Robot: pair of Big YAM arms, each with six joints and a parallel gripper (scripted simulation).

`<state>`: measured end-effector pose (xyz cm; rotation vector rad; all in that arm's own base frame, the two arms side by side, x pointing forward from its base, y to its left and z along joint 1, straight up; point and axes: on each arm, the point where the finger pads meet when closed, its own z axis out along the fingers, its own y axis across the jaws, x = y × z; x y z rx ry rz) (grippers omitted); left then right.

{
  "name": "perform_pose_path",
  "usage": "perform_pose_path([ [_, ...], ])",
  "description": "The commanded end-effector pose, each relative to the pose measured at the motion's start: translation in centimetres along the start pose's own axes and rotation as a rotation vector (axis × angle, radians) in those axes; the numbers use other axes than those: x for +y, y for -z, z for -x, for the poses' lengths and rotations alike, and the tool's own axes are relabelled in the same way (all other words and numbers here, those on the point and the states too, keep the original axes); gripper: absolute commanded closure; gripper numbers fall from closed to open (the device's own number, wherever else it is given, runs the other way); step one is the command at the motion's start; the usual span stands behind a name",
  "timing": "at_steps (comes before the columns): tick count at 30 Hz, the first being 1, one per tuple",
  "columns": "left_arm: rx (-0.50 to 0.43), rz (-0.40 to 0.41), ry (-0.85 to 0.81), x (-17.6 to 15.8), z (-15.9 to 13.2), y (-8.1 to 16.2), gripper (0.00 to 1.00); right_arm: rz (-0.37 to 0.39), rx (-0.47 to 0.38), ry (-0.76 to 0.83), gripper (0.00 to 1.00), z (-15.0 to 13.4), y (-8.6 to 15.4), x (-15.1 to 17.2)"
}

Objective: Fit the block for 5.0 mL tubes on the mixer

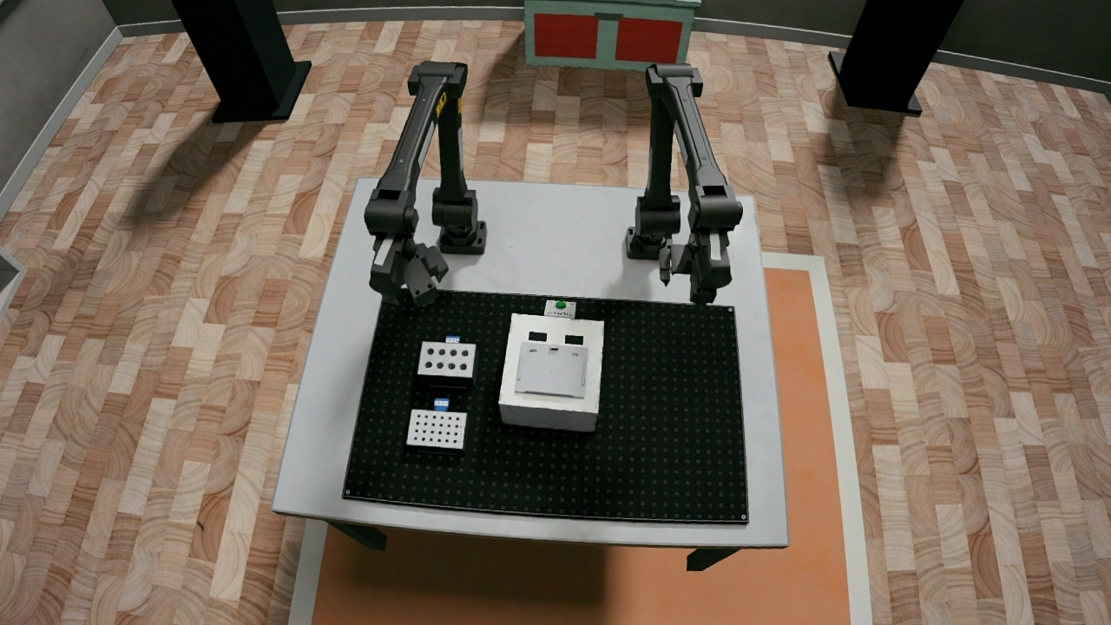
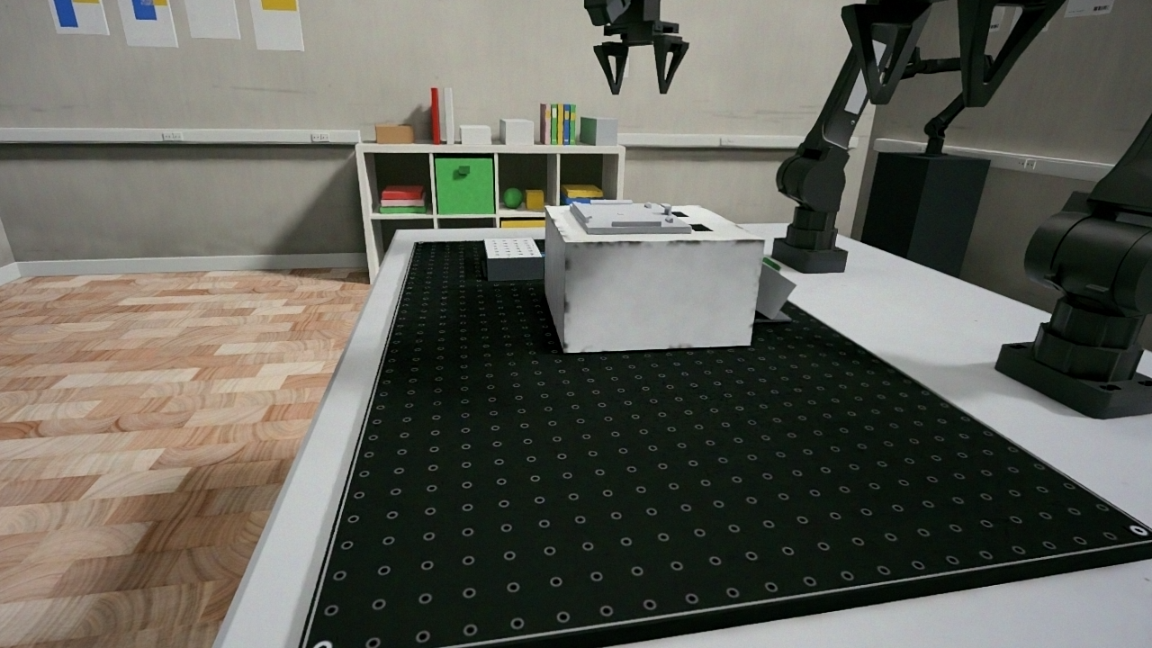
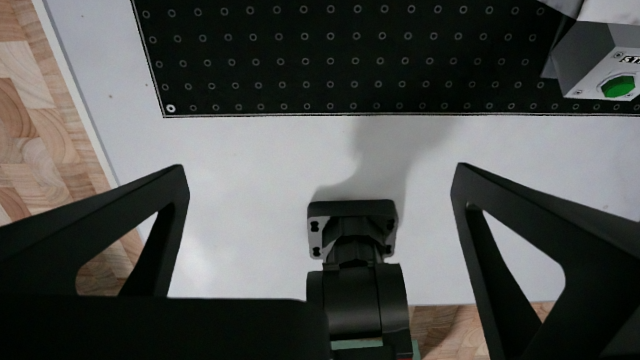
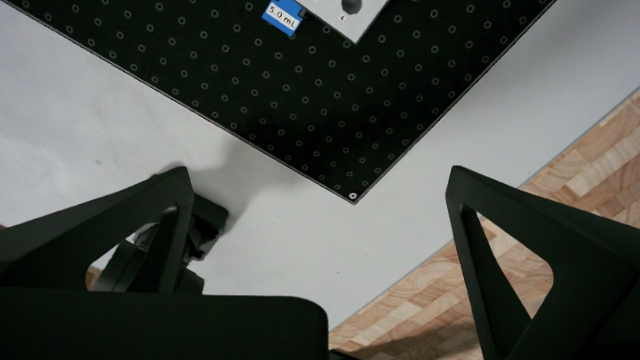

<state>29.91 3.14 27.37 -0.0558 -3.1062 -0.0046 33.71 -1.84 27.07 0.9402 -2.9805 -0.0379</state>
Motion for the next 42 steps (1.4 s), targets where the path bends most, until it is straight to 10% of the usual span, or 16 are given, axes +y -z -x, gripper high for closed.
perform_pose_path([
  [1,-0.020,0.002,0.006,-0.1,0.1,1.0,0.00,-0.011,-0.020,0.068,0.00,1.3,0.9,-0.8],
  [14,-0.021,0.001,0.005,-0.1,0.2,1.1,0.00,-0.014,-0.021,0.341,0.00,1.7,1.2,-1.2],
  [21,-0.022,0.001,0.004,-0.1,0.2,1.1,0.00,-0.027,-0.031,0.443,0.00,6.5,1.1,-2.7],
  [42,-0.024,0.001,0.003,-0.1,0.4,1.1,0.00,0.018,0.013,0.837,0.00,4.5,-0.6,-1.6],
])
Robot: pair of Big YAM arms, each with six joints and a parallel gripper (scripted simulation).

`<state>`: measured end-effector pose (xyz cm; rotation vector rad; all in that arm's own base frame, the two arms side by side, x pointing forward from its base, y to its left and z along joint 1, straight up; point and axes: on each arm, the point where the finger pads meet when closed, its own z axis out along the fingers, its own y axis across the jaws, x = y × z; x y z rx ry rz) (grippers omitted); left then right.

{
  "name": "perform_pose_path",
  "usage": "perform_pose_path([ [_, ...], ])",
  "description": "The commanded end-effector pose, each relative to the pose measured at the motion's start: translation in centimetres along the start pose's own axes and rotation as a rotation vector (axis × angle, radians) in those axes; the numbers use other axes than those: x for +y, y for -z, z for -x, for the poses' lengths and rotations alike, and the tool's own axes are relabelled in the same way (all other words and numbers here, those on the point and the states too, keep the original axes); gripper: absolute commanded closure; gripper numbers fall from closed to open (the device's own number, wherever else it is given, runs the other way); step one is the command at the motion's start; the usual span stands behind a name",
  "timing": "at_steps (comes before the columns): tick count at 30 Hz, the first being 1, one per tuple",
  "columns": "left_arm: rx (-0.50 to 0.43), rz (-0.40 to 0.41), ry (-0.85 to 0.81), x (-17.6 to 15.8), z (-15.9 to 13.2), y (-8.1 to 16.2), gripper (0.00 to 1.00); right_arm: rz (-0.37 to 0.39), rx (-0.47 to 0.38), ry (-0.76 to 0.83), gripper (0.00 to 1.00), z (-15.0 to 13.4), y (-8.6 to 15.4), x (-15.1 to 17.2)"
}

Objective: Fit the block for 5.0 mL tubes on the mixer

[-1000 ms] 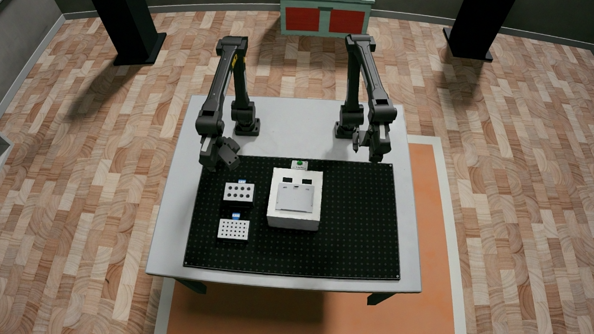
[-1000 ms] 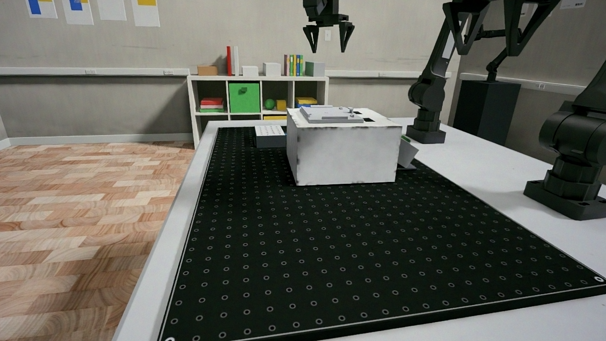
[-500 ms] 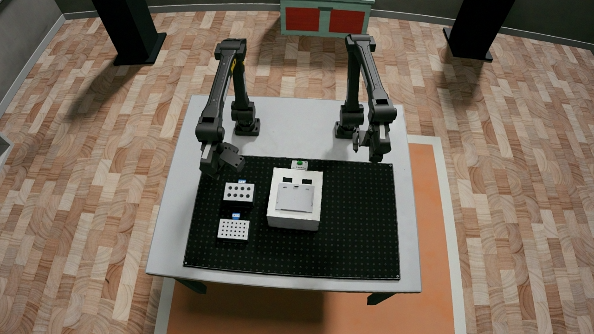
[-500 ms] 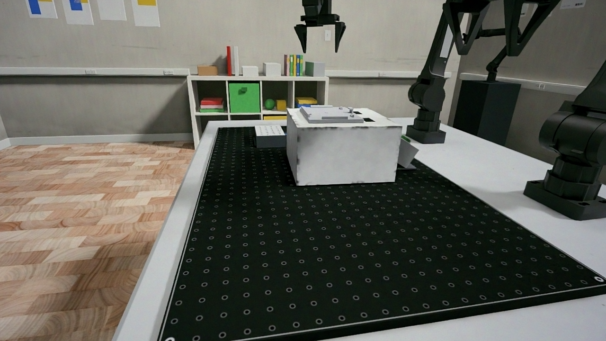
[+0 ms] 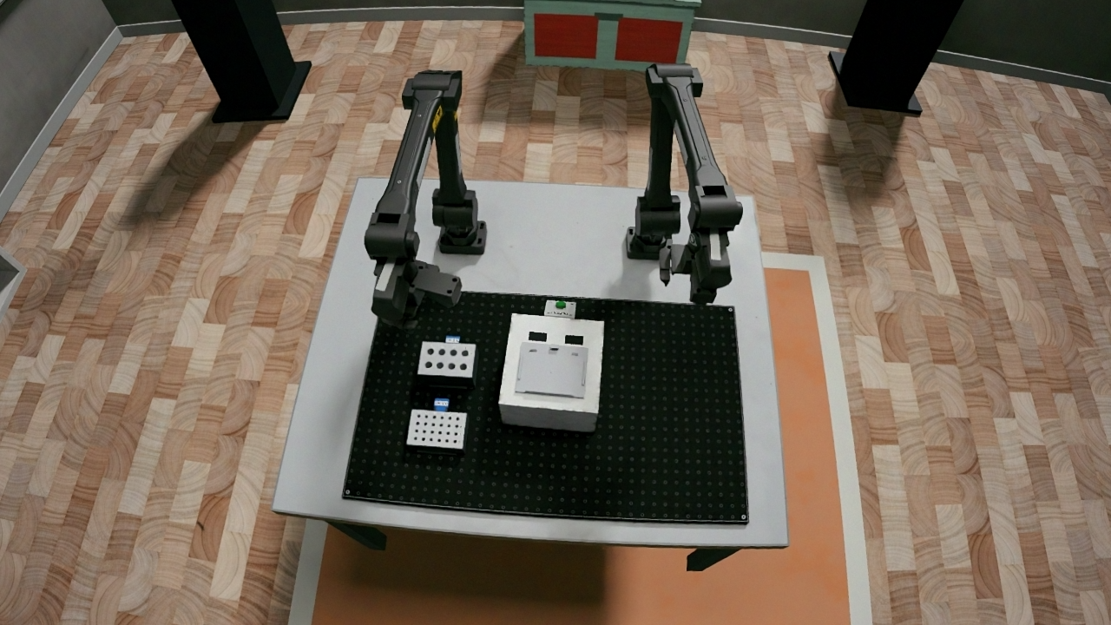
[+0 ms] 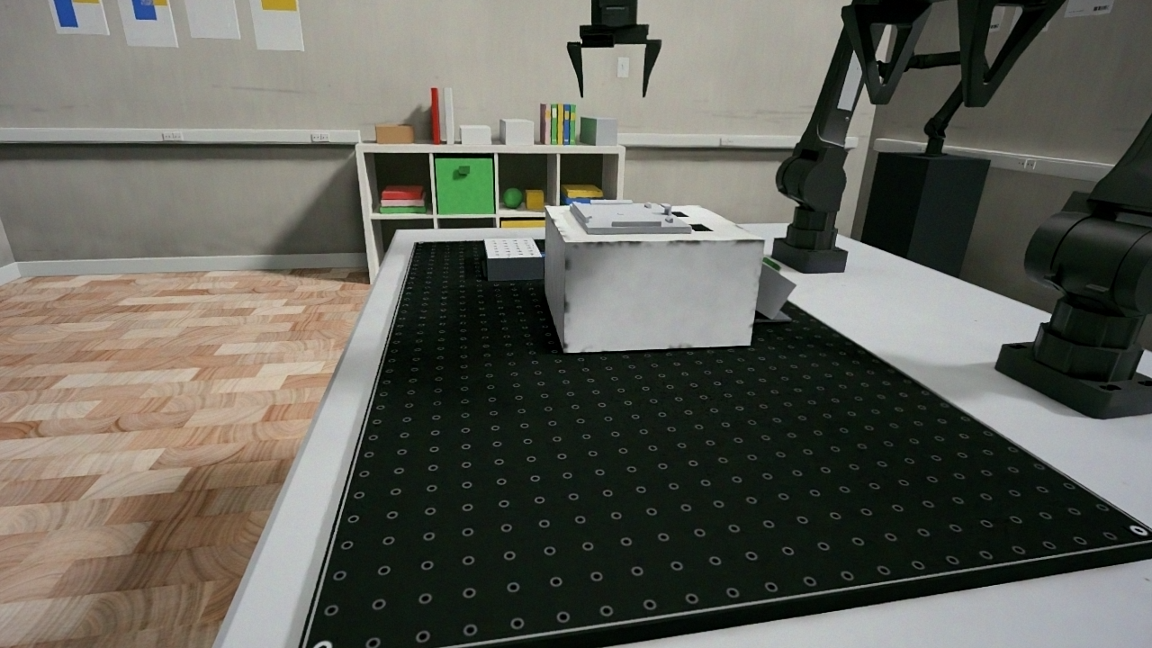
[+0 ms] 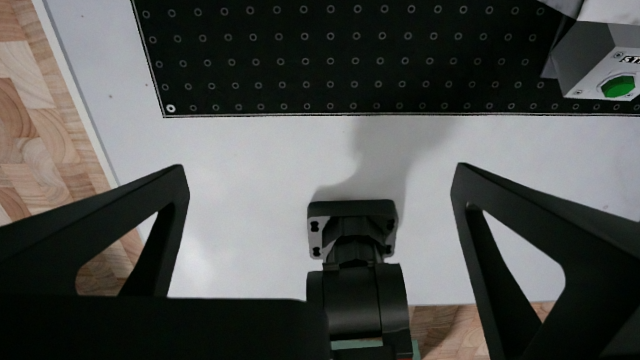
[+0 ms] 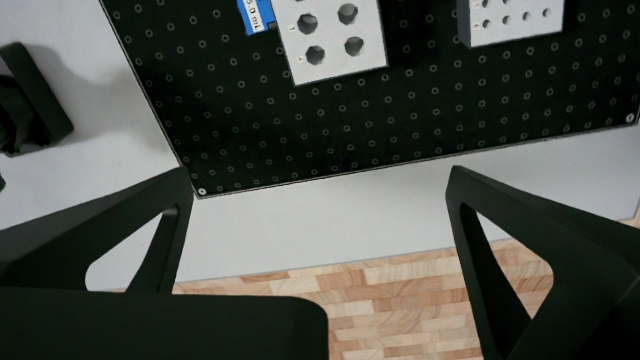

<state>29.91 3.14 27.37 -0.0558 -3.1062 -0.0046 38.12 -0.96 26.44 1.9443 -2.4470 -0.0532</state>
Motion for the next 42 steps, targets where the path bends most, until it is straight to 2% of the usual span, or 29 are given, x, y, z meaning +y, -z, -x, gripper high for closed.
perform_pose_path([
  [1,-0.024,0.001,0.003,-0.1,0.4,1.1,0.00,0.000,0.000,0.129,0.00,0.5,0.3,-0.2],
  [2,-0.024,0.001,0.003,-0.1,0.4,1.1,0.00,-0.009,-0.003,0.151,0.00,0.5,0.7,-0.2],
  [7,-0.025,0.000,0.002,0.0,0.4,1.1,0.00,-0.013,-0.008,0.256,0.00,0.6,-3.0,-0.1],
  [11,-0.025,0.000,0.002,0.0,0.4,1.1,0.00,-0.033,-0.010,0.269,0.00,0.4,-3.3,-0.9],
  [14,-0.025,0.000,0.002,0.0,0.5,1.1,0.00,-0.025,-0.009,0.319,0.00,-0.1,-5.5,-0.9],
  [24,-0.026,0.000,0.001,0.0,0.5,1.1,0.00,-0.020,-0.004,0.276,0.00,0.4,-11.0,-1.0],
  [27,-0.026,0.000,0.001,0.0,0.5,1.1,0.00,-0.026,-0.006,0.273,0.00,0.4,-10.8,-0.9],
  [29,-0.027,0.000,0.001,0.0,0.6,1.1,0.00,-0.041,-0.008,0.268,0.00,0.6,-11.5,-1.1],
  [38,-0.027,0.000,0.000,0.0,0.6,1.1,0.00,-0.011,-0.005,0.237,0.00,0.2,-17.4,-1.0],
  [42,-0.028,0.000,0.000,0.0,0.6,1.1,0.00,-0.025,-0.007,0.217,0.00,-0.3,-17.1,-1.5],
])
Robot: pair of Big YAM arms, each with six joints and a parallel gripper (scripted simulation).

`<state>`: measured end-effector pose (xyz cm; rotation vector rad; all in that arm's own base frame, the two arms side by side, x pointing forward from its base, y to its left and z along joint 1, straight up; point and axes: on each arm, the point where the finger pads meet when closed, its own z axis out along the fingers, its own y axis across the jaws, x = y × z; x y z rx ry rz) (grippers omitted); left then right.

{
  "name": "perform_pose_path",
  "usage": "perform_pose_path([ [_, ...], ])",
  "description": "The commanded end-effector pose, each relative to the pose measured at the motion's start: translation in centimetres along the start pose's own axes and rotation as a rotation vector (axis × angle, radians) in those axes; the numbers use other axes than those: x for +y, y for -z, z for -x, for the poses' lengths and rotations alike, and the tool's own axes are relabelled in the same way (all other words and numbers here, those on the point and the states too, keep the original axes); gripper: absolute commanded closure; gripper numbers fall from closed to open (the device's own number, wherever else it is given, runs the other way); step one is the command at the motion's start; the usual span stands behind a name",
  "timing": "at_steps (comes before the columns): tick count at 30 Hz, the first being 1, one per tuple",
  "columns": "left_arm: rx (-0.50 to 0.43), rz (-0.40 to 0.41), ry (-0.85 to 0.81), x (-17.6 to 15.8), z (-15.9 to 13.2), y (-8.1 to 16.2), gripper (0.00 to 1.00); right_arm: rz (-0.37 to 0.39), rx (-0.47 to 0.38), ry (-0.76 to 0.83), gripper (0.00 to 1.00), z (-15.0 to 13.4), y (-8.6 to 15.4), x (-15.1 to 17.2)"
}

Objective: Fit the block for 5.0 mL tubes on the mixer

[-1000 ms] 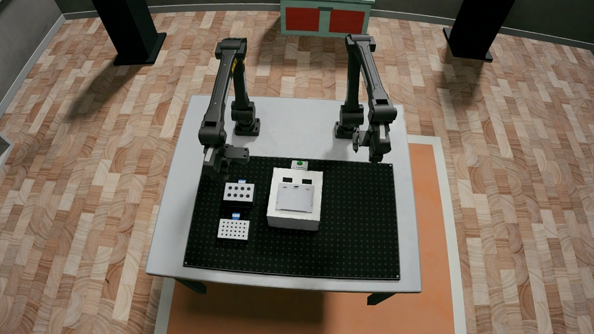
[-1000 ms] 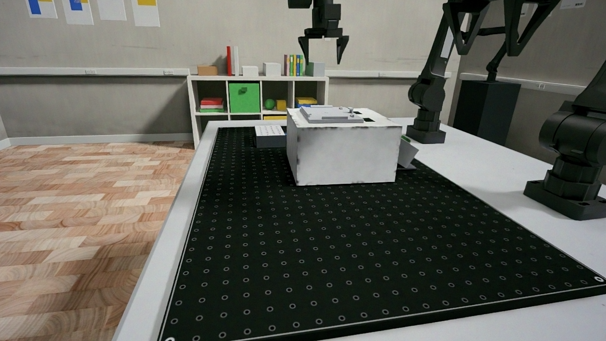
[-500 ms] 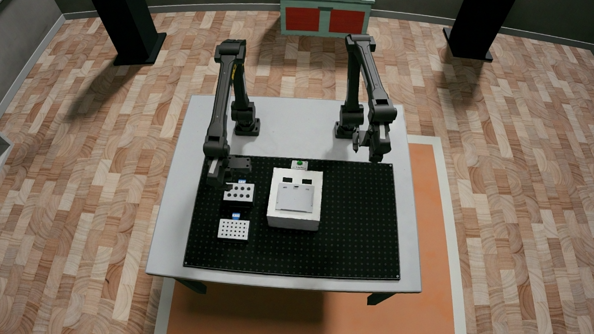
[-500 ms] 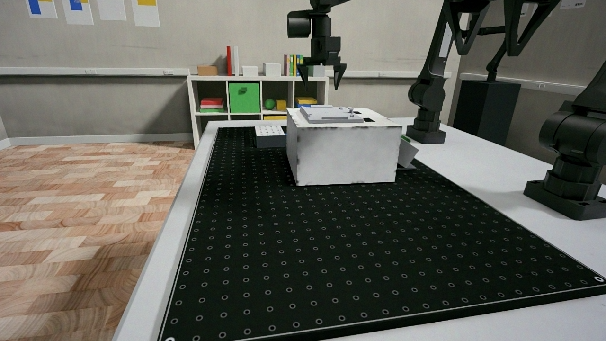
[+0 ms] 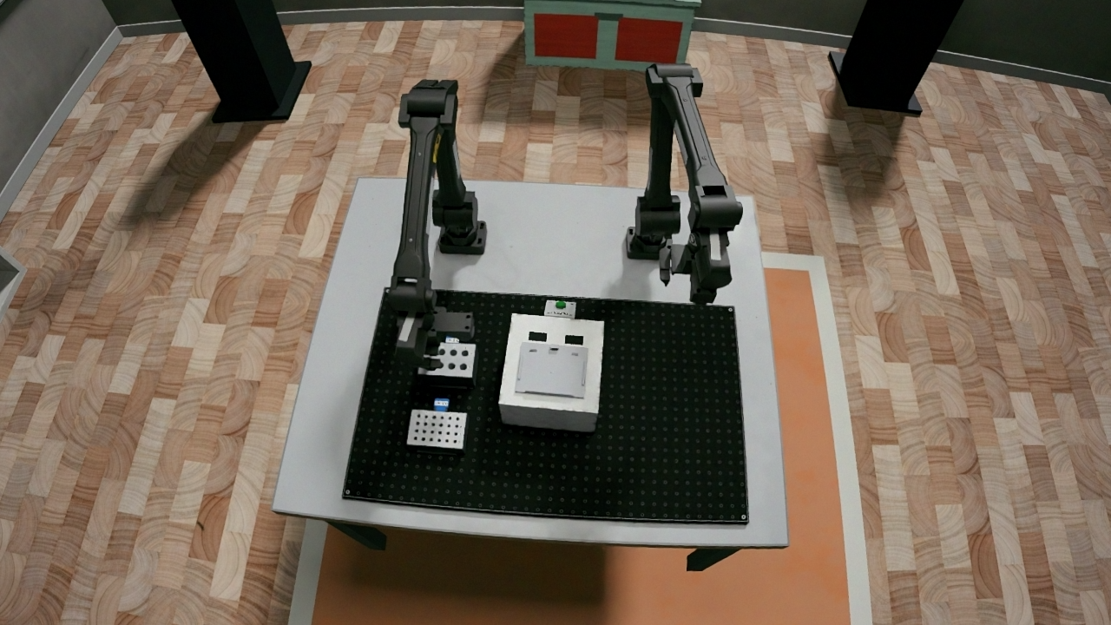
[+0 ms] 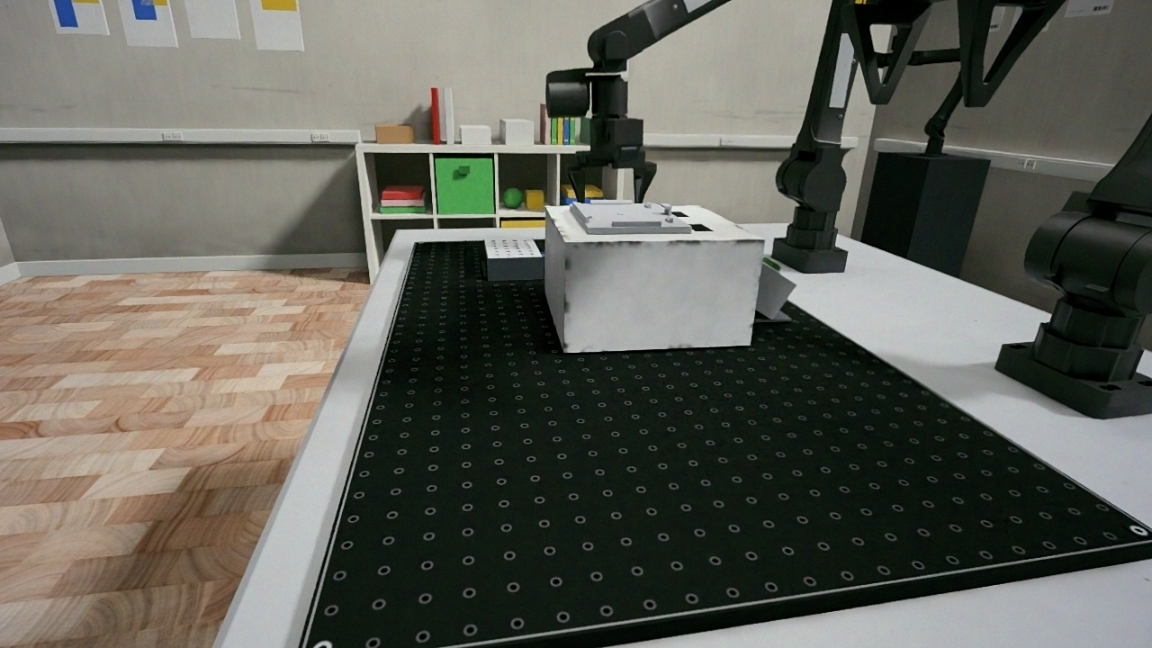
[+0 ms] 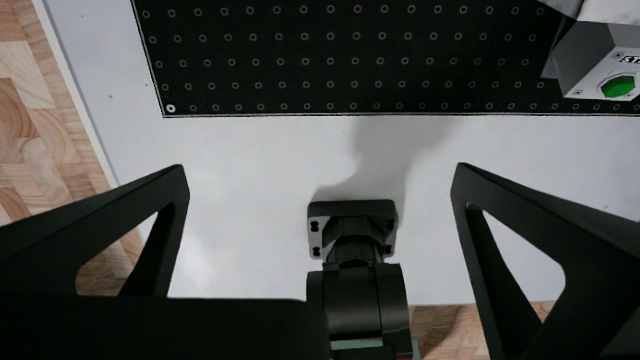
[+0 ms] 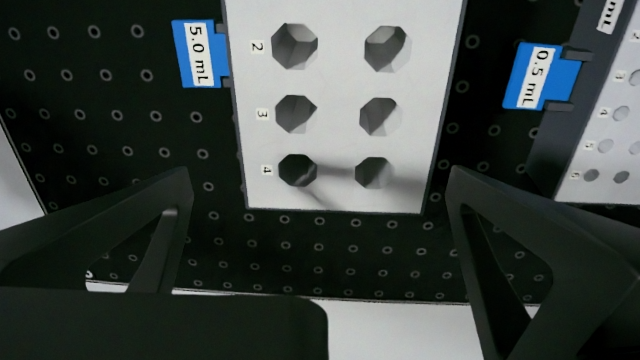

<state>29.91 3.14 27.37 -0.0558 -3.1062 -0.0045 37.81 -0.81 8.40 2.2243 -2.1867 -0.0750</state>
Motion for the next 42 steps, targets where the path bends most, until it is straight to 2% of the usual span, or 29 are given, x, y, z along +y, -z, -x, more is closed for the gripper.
perform_pose_path([
  [1,-0.028,0.000,0.000,0.0,0.6,1.1,0.00,-0.042,-0.002,-0.028,0.00,-0.5,0.9,-1.1],
  [9,-0.029,0.000,0.000,0.1,0.7,1.1,0.00,-0.079,0.001,-0.004,0.00,-1.1,1.8,-2.1],
  [16,-0.029,0.000,-0.001,0.1,0.8,1.1,0.00,-0.039,-0.002,-0.003,0.00,-1.1,-0.9,-1.7],
  [24,-0.030,0.001,-0.001,0.1,0.8,1.2,0.00,-0.044,-0.002,-0.024,0.00,-1.1,-1.5,-0.9],
  [33,-0.031,0.001,-0.002,0.1,0.9,1.2,0.00,-0.062,-0.001,-0.017,0.00,-1.1,0.2,-1.9],
  [42,-0.031,0.001,-0.003,0.2,0.9,1.2,0.00,-0.077,0.001,-0.006,0.00,-1.2,0.6,-2.5],
])
